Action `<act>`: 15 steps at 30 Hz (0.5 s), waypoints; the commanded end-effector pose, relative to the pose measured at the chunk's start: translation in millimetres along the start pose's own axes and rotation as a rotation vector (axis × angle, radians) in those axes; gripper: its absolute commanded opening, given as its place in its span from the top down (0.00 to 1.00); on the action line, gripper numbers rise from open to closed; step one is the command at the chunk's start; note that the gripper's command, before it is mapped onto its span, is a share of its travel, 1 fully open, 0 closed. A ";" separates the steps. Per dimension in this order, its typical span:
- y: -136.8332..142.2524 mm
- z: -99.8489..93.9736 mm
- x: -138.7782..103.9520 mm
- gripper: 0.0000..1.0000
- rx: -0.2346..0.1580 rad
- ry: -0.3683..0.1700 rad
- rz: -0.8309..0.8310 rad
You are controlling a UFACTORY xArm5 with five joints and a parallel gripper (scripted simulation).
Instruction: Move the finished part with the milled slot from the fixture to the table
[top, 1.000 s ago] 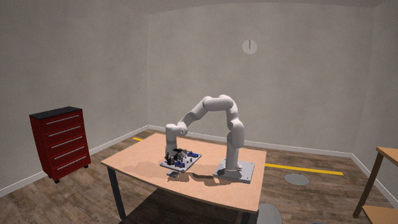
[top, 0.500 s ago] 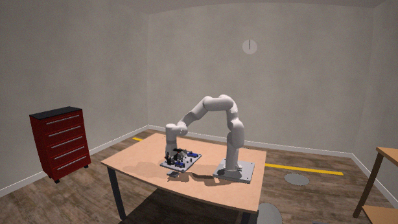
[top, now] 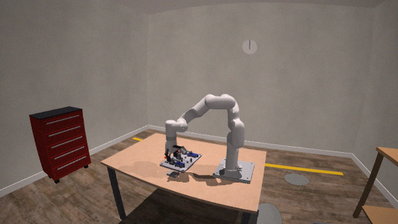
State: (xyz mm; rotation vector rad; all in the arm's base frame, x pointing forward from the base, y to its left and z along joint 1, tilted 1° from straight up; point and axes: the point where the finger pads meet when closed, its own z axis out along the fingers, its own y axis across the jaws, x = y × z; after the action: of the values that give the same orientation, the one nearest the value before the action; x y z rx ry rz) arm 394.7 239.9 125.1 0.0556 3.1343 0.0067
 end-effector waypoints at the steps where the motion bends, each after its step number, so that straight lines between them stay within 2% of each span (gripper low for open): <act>1: 0.3 -14.5 -0.4 0.05 -0.001 -0.001 0.000; 11: 0.3 -49.7 -0.4 0.05 -0.001 -0.001 0.000; 15: 0.3 -54.8 -0.3 0.05 -0.001 -0.001 0.000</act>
State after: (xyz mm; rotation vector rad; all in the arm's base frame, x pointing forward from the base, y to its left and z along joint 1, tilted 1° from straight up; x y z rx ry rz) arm 394.1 239.7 172.6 0.0557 3.1348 0.0062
